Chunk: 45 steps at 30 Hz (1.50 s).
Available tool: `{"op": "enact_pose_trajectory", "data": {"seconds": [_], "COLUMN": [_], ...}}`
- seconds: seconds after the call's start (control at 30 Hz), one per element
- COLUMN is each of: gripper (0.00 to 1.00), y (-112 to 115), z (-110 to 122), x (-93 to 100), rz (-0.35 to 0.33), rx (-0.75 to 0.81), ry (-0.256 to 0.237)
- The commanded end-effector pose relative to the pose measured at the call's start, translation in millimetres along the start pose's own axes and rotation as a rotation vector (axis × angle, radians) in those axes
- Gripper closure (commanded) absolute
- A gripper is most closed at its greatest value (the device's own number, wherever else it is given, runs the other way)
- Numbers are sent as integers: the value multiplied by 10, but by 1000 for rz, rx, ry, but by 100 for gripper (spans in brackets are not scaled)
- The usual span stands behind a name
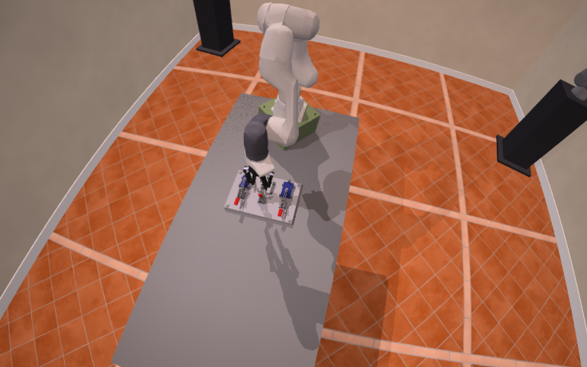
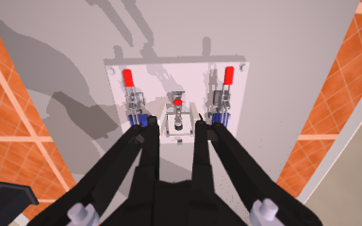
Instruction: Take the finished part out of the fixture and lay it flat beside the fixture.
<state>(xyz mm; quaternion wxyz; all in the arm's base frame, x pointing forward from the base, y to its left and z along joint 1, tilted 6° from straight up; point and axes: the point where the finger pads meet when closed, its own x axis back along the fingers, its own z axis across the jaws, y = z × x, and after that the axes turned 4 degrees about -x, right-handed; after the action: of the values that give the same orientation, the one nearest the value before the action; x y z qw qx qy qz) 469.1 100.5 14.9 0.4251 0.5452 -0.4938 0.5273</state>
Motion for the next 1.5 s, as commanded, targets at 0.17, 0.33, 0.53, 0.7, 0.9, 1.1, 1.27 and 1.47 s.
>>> {"op": "enact_pose_trajectory", "data": {"seconds": [0.17, 0.33, 0.53, 0.7, 0.9, 1.1, 1.27, 1.47], "gripper": [42, 42, 42, 42, 42, 42, 42, 42], "y": [19, 19, 19, 19, 19, 20, 43, 141], "z": [0, 0, 0, 0, 0, 0, 2, 8], "x": [-3, -13, -32, -58, -72, -72, -72, -72], "rz": [-3, -3, -3, -3, -3, -3, -3, -3], "rx": [0, 0, 0, 0, 0, 0, 0, 0], "ry": [-1, -1, -1, -1, -1, -1, -1, -1]}}
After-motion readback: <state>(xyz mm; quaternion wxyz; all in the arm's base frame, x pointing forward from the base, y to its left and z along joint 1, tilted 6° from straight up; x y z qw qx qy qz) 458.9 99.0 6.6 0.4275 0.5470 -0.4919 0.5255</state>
